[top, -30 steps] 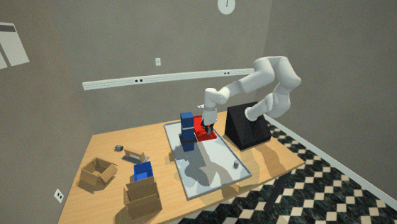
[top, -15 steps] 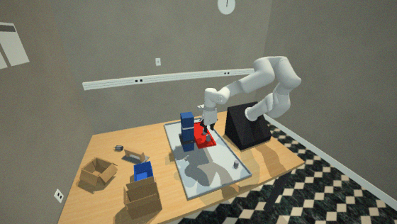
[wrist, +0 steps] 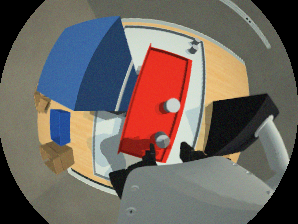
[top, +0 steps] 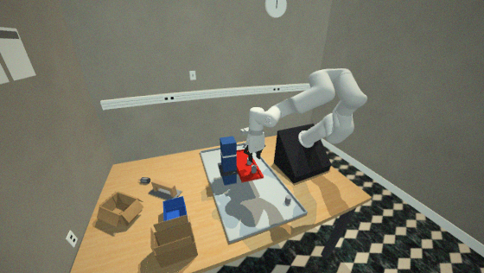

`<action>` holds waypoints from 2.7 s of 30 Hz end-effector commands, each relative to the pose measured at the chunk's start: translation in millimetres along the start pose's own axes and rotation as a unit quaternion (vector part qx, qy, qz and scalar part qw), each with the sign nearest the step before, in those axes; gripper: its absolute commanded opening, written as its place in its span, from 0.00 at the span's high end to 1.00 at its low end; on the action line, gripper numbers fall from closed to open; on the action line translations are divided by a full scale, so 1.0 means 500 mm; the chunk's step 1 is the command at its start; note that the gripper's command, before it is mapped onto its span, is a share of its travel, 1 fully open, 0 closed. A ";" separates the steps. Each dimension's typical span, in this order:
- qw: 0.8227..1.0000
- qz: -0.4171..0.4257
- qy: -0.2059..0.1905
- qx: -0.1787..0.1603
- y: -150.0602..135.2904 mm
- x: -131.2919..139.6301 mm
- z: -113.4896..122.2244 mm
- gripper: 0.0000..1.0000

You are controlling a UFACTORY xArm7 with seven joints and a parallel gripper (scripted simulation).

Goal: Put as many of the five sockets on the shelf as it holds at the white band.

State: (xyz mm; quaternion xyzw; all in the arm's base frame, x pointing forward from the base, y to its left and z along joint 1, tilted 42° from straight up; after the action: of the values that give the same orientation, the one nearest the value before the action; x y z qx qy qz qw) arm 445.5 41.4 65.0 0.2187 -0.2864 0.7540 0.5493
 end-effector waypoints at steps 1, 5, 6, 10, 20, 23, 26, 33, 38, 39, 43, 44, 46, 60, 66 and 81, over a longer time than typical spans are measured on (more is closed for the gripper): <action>1.000 0.000 0.002 -0.002 -0.002 -0.002 0.004 0.48; 1.000 0.000 0.002 -0.002 -0.002 -0.002 0.004 0.48; 1.000 0.000 0.002 -0.002 -0.002 -0.002 0.004 0.48; 1.000 0.000 0.002 -0.002 -0.002 -0.002 0.004 0.48; 1.000 0.000 0.002 -0.002 -0.002 -0.002 0.004 0.48; 1.000 0.000 0.002 -0.002 -0.002 -0.002 0.004 0.48; 1.000 0.000 0.002 -0.002 -0.002 -0.002 0.004 0.48; 1.000 0.000 0.002 -0.002 -0.002 -0.002 0.010 0.48; 1.000 0.000 0.002 -0.002 -0.002 -0.002 0.024 0.48; 1.000 0.000 0.002 -0.002 -0.002 -0.002 0.029 0.48; 1.000 0.000 0.002 -0.002 -0.002 -0.002 0.048 0.48; 1.000 0.000 0.002 -0.002 -0.002 -0.002 0.054 0.48; 1.000 0.000 0.002 -0.002 -0.002 -0.002 0.066 0.48; 1.000 0.000 0.002 -0.002 -0.001 -0.002 0.135 0.48; 1.000 0.000 0.002 -0.002 -0.001 -0.002 0.150 0.48; 1.000 0.000 0.002 -0.002 -0.001 -0.002 0.163 0.48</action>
State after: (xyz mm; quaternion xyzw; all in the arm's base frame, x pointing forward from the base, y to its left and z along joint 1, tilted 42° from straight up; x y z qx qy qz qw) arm 446.5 -11.9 123.8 0.2189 -0.2864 0.7539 0.5492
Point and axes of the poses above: the point where the finger pads meet when closed, its own z axis back along the fingers, its own y axis across the jaws, x = y × z, the point moved 1 cm from there along z, back along the fingers, and after that the axes turned 8 degrees about z, right-handed, at the moved point
